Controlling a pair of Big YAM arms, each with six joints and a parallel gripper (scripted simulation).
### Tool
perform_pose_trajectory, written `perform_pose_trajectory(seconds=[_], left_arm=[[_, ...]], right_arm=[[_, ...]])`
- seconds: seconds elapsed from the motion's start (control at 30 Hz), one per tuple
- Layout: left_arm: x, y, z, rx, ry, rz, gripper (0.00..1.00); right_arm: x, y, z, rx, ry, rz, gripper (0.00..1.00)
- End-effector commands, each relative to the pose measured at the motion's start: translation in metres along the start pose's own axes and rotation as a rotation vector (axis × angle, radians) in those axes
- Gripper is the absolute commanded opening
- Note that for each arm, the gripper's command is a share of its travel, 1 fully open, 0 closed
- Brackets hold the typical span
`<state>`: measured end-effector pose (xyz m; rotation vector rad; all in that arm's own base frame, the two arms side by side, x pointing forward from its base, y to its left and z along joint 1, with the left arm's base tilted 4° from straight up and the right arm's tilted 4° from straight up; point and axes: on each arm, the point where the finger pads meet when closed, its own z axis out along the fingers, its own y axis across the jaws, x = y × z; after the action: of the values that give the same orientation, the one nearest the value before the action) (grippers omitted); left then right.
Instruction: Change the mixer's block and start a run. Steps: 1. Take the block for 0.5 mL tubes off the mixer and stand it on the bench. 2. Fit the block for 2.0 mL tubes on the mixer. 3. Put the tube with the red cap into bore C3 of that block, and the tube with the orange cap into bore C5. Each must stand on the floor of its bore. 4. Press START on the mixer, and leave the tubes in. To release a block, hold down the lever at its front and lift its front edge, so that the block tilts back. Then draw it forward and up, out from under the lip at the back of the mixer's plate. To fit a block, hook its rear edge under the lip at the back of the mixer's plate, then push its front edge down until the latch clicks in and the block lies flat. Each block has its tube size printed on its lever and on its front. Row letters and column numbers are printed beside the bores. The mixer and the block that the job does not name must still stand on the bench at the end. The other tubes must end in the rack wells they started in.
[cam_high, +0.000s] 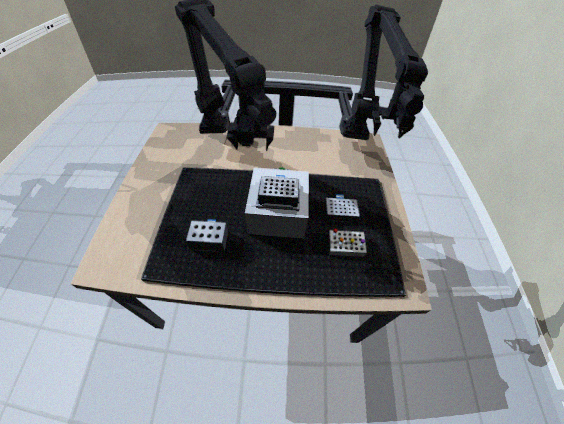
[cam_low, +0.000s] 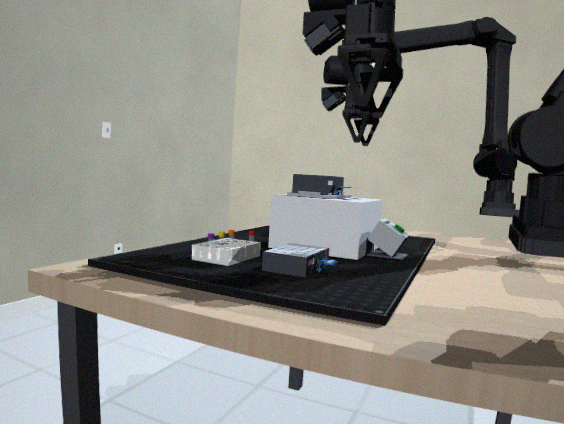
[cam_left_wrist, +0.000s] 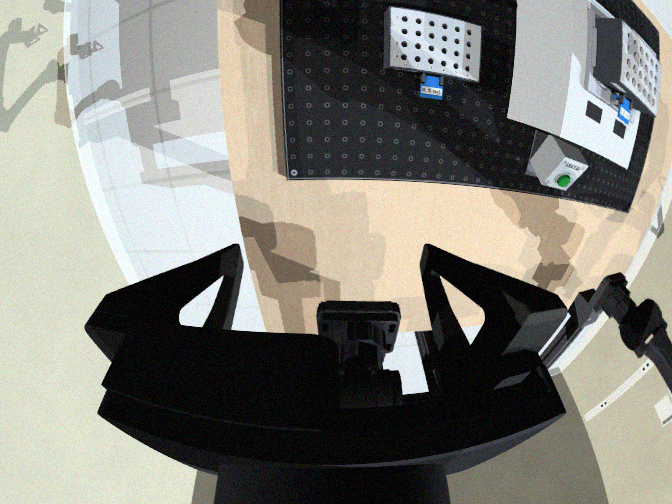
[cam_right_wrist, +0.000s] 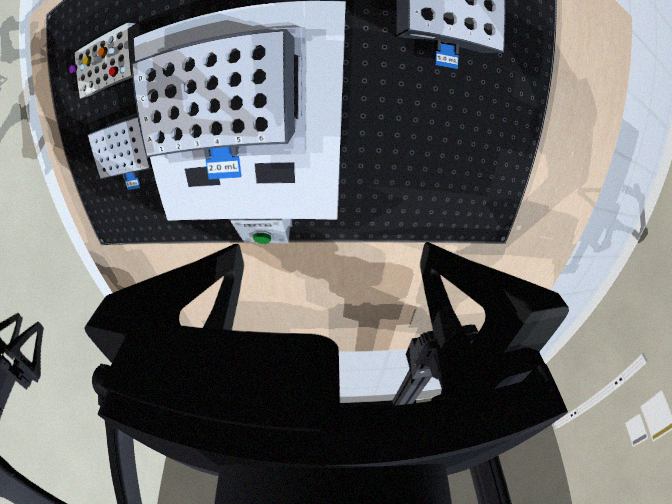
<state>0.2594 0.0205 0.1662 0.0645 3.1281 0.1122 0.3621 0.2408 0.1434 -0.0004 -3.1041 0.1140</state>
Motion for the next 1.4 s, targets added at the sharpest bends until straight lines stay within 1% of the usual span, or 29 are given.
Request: perform_pose_trajectory(seconds=[0.0, 0.07, 0.2, 0.23, 0.27, 0.5, 0.6, 0.7, 0.73, 0.87, 0.97, 1.07, 1.1, 1.17, 1.27, 1.37], left_arm=[[-0.015, 0.001, -0.016, -0.004, -0.04, 0.009, 1.0], [-0.016, 0.001, -0.017, -0.005, -0.042, 0.009, 1.0], [-0.017, 0.001, -0.019, -0.005, -0.046, 0.009, 1.0], [-0.017, 0.001, -0.019, -0.005, -0.047, 0.009, 1.0], [-0.017, 0.001, -0.02, -0.005, -0.048, 0.009, 1.0], [-0.019, 0.001, -0.021, -0.005, -0.052, 0.008, 1.0], [-0.014, 0.0, -0.016, -0.004, -0.039, 0.009, 1.0], [-0.011, 0.0, -0.011, -0.003, -0.027, 0.01, 1.0], [-0.009, 0.0, -0.009, -0.003, -0.023, 0.01, 1.0], [-0.004, -0.001, -0.003, -0.002, -0.007, 0.011, 1.0], [0.0, -0.002, 0.001, -0.001, 0.004, 0.012, 1.0], [-0.001, -0.002, 0.001, -0.001, 0.003, 0.011, 1.0], [-0.003, -0.001, -0.002, -0.002, -0.004, 0.011, 1.0], [-0.006, -0.001, -0.005, -0.002, -0.012, 0.01, 1.0], [-0.01, 0.0, -0.01, -0.003, -0.024, 0.009, 1.0], [-0.013, 0.0, -0.014, -0.004, -0.037, 0.008, 1.0]], right_arm=[[-0.009, -0.007, -0.015, -0.033, -0.035, -0.007, 1.0], [-0.003, -0.022, -0.007, -0.023, -0.021, -0.002, 1.0], [0.007, -0.049, -0.007, -0.006, -0.017, 0.002, 1.0], [0.009, -0.052, -0.008, -0.013, -0.018, 0.0, 1.0], [0.01, -0.056, -0.009, -0.015, -0.042, -0.007, 1.0], [0.017, -0.069, -0.017, -0.037, -0.06, -0.024, 1.0], [0.023, -0.088, -0.004, -0.017, -0.034, -0.005, 1.0], [0.033, -0.109, 0.002, 0.003, -0.011, -0.003, 1.0], [0.034, -0.113, 0.0, 0.001, -0.036, -0.01, 1.0], [0.038, -0.126, -0.013, -0.028, -0.067, -0.017, 1.0], [0.043, -0.14, -0.016, -0.029, -0.068, -0.018, 1.0], [0.047, -0.146, -0.013, -0.026, -0.059, -0.019, 1.0], [0.052, -0.147, -0.005, -0.015, -0.032, -0.02, 1.0], [0.059, -0.157, 0.0, -0.002, -0.019, -0.025, 1.0], [0.063, -0.176, 0.002, 0.002, -0.044, -0.021, 1.0], [0.064, -0.19, -0.008, -0.014, -0.071, -0.018, 1.0]])
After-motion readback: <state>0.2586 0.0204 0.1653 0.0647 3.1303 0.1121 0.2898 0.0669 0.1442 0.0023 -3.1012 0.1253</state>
